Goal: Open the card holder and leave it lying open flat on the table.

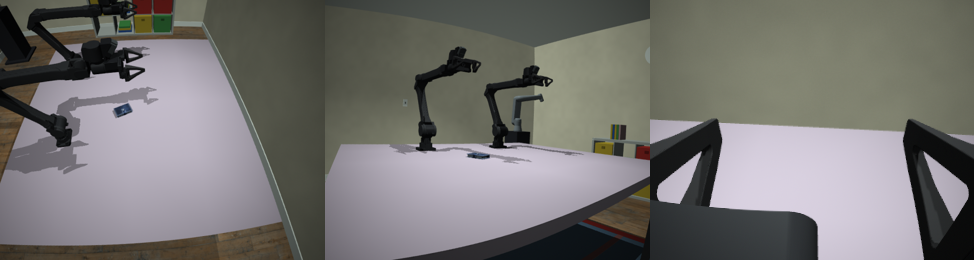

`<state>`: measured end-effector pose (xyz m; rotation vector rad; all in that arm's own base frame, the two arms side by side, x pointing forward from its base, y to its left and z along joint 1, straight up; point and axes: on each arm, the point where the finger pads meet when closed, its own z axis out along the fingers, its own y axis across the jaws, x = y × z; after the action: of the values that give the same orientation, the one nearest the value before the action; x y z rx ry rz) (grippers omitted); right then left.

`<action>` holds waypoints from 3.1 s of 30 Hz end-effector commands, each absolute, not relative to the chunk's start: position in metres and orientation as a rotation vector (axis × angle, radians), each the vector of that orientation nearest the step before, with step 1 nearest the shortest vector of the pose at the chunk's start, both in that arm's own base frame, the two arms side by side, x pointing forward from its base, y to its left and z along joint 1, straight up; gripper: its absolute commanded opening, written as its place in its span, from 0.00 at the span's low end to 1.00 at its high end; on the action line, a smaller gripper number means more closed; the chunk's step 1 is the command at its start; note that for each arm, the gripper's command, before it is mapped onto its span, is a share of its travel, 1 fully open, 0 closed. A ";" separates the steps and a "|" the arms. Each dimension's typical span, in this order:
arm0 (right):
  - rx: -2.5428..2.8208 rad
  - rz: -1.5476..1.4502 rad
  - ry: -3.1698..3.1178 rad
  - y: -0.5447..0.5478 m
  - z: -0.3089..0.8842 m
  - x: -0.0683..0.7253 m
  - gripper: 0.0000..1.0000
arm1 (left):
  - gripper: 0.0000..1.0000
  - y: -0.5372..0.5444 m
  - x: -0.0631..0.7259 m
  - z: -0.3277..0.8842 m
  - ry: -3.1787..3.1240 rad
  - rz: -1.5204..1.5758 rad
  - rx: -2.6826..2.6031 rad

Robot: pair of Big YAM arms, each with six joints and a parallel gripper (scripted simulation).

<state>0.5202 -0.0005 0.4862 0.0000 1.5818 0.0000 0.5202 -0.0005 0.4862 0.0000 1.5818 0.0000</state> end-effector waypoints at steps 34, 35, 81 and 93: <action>0.000 0.000 1.534 0.000 0.513 0.518 0.34 | 1.00 0.000 0.518 0.514 1.531 0.000 0.000; 0.000 0.000 1.535 0.000 0.512 0.519 0.34 | 1.00 0.000 0.518 0.514 1.531 0.000 0.000; -0.461 -0.030 3.042 0.155 0.095 0.402 0.34 | 1.00 0.000 0.518 0.514 1.531 0.000 0.000; -0.521 -0.049 3.102 0.155 0.057 0.383 0.34 | 1.00 0.000 0.518 0.514 1.531 0.000 0.000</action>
<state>0.3813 0.1526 0.0658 -0.5187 3.0963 -0.0467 0.5202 -0.0005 0.4862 0.0000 1.5818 0.0000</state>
